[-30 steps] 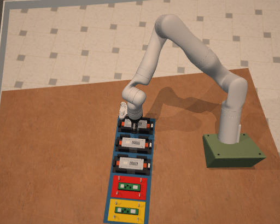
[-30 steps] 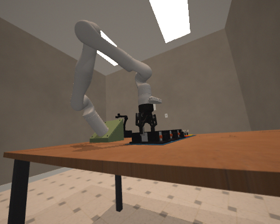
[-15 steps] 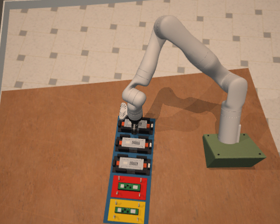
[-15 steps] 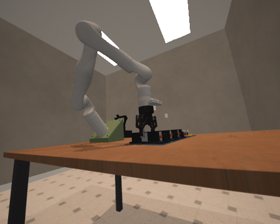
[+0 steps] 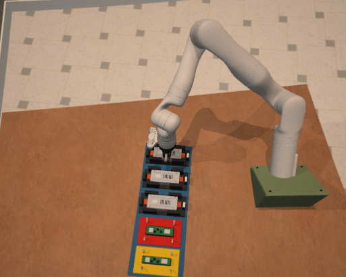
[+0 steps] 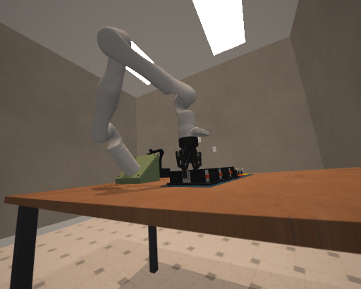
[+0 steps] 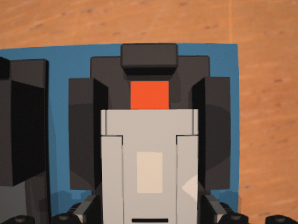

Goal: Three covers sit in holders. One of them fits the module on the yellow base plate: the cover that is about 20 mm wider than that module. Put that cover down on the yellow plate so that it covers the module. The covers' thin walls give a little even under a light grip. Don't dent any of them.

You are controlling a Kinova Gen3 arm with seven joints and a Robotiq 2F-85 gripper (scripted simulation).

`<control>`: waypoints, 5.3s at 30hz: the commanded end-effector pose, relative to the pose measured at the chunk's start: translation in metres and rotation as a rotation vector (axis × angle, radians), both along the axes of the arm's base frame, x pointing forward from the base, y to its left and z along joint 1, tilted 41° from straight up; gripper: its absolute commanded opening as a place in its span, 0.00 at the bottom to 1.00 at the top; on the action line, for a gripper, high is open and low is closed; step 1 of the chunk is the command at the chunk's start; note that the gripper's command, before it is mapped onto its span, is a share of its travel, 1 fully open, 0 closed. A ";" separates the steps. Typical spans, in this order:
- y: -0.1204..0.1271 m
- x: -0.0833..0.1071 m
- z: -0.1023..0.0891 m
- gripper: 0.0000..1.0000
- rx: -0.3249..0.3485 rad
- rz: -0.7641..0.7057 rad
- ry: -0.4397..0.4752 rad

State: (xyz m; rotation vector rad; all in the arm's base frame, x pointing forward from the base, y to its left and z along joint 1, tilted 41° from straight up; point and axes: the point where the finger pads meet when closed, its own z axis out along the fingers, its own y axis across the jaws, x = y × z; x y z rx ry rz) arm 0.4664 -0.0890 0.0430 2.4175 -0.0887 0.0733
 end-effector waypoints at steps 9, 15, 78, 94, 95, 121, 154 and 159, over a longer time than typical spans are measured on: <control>0.001 0.001 0.000 0.70 0.001 0.001 -0.001; 0.001 0.001 0.000 0.70 0.001 0.001 -0.001; 0.007 0.000 0.007 0.00 0.001 0.001 -0.002; 0.024 -0.001 0.027 0.00 0.001 0.001 -0.002; 0.026 -0.001 0.029 0.00 0.001 0.001 -0.002; 0.040 -0.001 0.045 0.01 0.001 0.001 -0.002; 0.040 -0.001 0.045 0.00 0.001 0.001 -0.002; 0.040 -0.001 0.045 0.00 0.001 0.001 -0.002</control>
